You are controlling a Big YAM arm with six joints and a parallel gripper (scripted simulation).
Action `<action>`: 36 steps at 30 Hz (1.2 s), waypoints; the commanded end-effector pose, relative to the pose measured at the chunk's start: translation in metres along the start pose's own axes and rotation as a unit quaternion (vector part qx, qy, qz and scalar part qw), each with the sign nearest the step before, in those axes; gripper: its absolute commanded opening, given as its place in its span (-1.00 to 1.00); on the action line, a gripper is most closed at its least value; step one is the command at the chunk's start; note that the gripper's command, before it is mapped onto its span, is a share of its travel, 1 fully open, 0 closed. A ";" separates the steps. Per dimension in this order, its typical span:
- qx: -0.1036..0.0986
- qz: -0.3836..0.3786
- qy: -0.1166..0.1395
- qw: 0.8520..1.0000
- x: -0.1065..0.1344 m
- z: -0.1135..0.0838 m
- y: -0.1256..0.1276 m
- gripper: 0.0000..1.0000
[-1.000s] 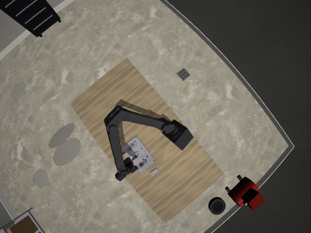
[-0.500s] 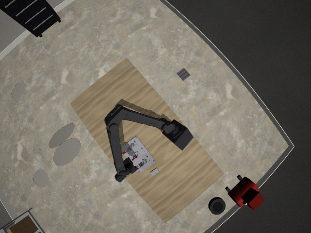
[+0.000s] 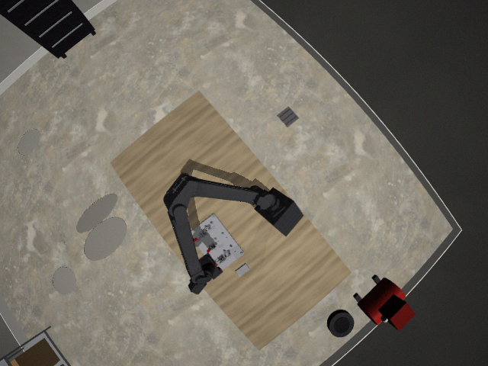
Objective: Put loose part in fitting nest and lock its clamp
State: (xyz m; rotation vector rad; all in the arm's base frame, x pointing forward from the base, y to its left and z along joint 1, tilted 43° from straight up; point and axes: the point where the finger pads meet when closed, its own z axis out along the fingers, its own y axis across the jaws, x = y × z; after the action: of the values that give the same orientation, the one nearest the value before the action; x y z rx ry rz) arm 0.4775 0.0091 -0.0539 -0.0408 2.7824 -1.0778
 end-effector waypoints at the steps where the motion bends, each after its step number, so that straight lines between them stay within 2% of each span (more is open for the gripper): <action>1: -0.002 0.001 -0.004 1.000 -0.001 -0.004 0.041 0.83; 5: -0.003 0.001 -0.004 1.000 0.006 -0.005 0.072 0.83; 7: -0.003 0.001 -0.004 1.000 0.006 -0.005 0.072 0.83; 22: -0.004 0.002 -0.005 1.000 0.033 -0.005 0.185 0.83; 24: -0.004 0.002 -0.005 1.000 0.033 -0.005 0.185 0.83; 30: -0.004 0.002 -0.005 1.000 0.040 -0.005 0.214 0.83; 36: -0.004 0.002 -0.005 1.000 0.043 -0.005 0.228 0.83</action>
State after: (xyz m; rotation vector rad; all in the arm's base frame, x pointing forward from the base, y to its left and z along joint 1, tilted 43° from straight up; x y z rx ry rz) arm 0.4427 0.1605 -0.1994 -0.0373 2.7848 -1.0647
